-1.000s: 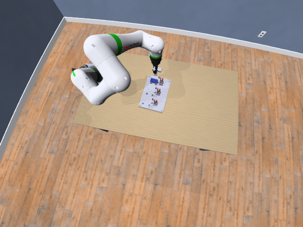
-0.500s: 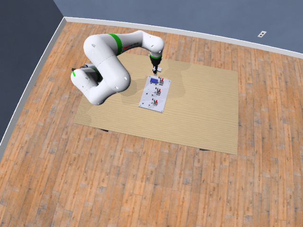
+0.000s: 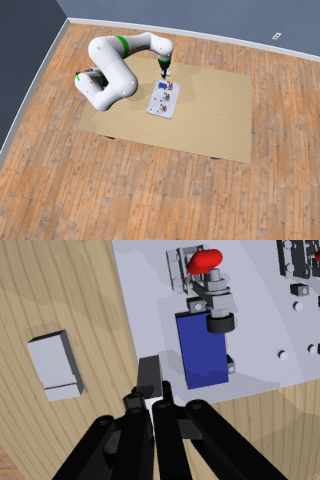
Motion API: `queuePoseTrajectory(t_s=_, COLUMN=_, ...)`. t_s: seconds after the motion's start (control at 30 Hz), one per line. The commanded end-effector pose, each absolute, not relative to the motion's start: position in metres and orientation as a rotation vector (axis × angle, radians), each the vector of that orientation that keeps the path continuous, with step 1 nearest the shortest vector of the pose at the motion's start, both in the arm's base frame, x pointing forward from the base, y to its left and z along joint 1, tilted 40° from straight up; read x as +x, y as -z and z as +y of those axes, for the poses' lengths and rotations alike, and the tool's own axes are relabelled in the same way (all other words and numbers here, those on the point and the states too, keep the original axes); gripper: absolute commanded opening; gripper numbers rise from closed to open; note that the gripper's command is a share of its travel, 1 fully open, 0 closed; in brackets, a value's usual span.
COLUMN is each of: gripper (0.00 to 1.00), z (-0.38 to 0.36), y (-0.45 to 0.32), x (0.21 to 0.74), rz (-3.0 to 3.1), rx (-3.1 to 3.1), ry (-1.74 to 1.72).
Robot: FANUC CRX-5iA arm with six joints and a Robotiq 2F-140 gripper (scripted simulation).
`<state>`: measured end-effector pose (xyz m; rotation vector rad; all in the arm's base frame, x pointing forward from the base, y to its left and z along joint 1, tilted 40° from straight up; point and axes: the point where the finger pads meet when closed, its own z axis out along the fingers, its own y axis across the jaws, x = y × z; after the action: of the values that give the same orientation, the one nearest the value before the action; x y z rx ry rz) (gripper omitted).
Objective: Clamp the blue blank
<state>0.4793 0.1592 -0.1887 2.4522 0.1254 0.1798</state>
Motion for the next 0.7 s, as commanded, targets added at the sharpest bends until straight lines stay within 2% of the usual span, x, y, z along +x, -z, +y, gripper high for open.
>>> queuePoseTrajectory(t_s=0.0, gripper=0.00, z=0.159, y=0.188, x=0.479, rz=0.126, rx=2.453, ry=-0.180)
queuePoseTrajectory(t_s=0.23, gripper=0.00, z=0.152, y=0.185, x=0.469, rz=0.126, rx=2.453, ry=-0.180)
queuePoseTrajectory(t_s=0.67, gripper=0.00, z=0.118, y=0.168, x=0.420, rz=0.126, rx=2.453, ry=-0.180)
